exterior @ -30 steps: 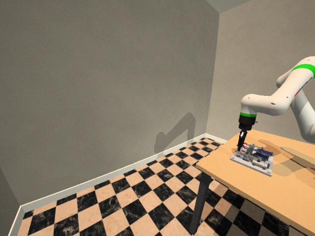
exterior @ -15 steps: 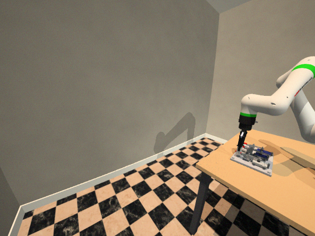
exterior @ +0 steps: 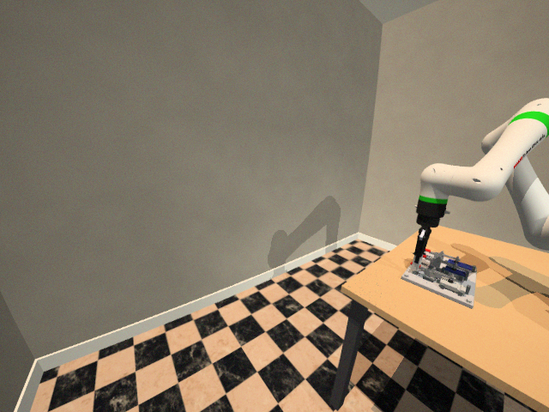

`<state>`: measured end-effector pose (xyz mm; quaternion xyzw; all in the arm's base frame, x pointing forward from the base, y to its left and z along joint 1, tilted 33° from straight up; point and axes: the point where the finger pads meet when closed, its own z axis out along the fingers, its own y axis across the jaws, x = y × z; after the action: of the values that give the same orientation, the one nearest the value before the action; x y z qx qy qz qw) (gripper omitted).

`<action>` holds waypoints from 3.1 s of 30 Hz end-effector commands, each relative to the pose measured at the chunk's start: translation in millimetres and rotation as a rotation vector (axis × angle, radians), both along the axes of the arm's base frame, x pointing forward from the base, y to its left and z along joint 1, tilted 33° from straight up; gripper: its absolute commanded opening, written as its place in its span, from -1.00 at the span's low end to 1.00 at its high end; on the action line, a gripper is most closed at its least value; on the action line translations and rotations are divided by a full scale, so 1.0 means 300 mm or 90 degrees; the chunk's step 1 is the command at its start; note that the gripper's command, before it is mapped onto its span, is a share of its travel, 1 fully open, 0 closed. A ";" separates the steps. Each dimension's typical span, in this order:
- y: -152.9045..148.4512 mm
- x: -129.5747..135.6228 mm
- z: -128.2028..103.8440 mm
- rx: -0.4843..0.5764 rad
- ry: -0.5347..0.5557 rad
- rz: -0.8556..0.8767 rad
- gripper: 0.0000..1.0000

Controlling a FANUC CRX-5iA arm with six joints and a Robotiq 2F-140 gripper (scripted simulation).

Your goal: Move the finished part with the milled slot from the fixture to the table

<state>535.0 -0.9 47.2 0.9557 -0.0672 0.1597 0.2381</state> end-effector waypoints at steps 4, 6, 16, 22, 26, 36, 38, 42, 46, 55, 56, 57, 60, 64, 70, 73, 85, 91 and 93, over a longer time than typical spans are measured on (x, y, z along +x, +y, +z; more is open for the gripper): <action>0.003 -0.003 0.003 0.000 0.000 0.000 -0.77; 0.004 -0.004 0.005 0.000 0.000 0.000 -0.77; 0.013 -0.017 0.016 0.000 0.000 0.000 -0.77; 0.017 -0.023 0.021 0.000 0.000 0.000 -0.77; 0.021 -0.031 0.026 0.000 0.000 0.000 -0.77; 0.029 -0.049 0.035 0.000 0.000 0.000 -0.77; 0.032 -0.054 0.037 0.000 0.000 0.000 -0.77; 0.036 -0.065 0.041 0.000 0.000 0.000 -0.77; 0.040 -0.076 0.043 0.000 0.000 0.000 -0.77; 0.046 -0.097 0.046 0.000 0.000 0.000 -0.77; 0.047 -0.100 0.046 0.000 0.000 0.000 -0.77; 0.047 -0.103 0.046 0.000 0.000 0.000 -0.77; 0.049 -0.112 0.046 0.000 0.000 0.000 -0.77; 0.052 -0.123 0.045 0.000 0.000 0.000 -0.77; 0.053 -0.134 0.044 0.000 0.000 0.000 -0.77; 0.054 -0.141 0.043 0.000 0.000 0.000 -0.77; 0.056 -0.160 0.037 0.000 0.000 0.000 -0.77; 0.057 -0.166 0.035 0.000 0.000 0.000 -0.77; 0.057 -0.168 0.034 0.000 0.000 0.000 -0.77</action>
<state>485.0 16.0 57.8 0.9556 -0.0671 0.1599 0.2381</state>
